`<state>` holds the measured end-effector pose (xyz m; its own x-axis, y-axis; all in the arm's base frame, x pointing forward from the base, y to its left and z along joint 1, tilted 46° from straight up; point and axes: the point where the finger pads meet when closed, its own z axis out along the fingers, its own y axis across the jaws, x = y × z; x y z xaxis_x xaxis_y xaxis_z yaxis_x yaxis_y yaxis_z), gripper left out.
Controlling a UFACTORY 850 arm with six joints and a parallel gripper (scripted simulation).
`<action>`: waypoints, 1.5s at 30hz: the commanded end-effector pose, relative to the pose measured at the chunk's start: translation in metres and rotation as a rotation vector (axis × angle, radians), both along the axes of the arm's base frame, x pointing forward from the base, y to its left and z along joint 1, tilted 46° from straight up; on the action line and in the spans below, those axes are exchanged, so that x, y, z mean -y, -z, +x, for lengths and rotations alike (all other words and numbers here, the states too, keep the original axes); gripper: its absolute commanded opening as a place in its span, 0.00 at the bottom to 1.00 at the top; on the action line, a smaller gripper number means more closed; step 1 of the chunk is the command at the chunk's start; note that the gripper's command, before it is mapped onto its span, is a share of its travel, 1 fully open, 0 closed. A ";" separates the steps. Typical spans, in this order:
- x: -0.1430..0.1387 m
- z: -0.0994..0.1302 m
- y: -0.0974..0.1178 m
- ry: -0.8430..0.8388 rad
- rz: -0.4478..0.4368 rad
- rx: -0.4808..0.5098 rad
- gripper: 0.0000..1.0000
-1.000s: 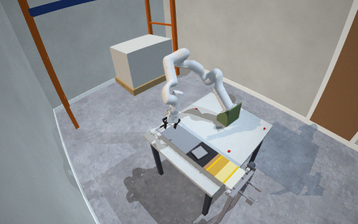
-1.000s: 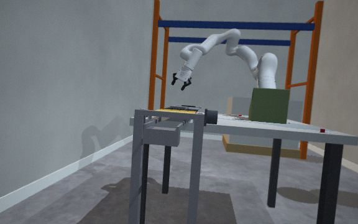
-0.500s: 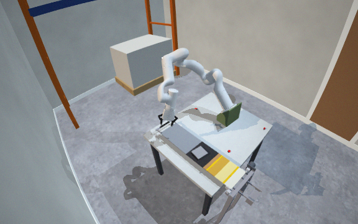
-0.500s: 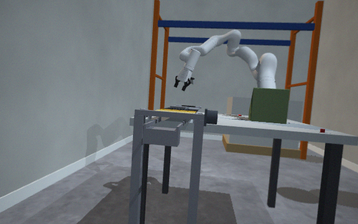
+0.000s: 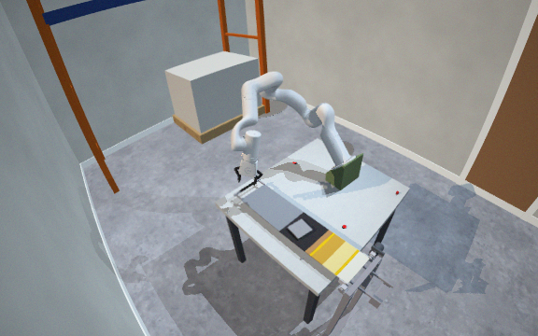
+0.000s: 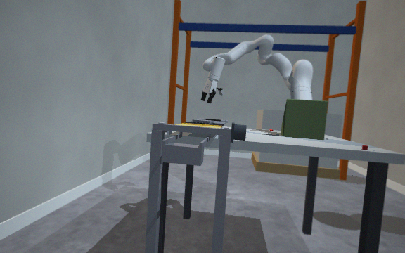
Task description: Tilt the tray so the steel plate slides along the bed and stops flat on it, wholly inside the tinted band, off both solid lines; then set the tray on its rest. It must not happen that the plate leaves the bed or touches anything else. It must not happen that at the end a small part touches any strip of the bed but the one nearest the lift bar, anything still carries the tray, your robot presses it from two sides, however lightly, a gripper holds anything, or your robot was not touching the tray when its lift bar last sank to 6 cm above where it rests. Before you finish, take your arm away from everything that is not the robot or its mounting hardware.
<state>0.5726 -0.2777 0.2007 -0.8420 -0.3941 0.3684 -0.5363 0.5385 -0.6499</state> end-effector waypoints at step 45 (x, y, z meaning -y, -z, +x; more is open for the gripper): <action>0.055 -0.064 -0.068 0.637 0.000 0.323 1.00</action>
<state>0.5079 -0.3329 0.2680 -0.9755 0.2109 0.0632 0.1009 0.6834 -0.7230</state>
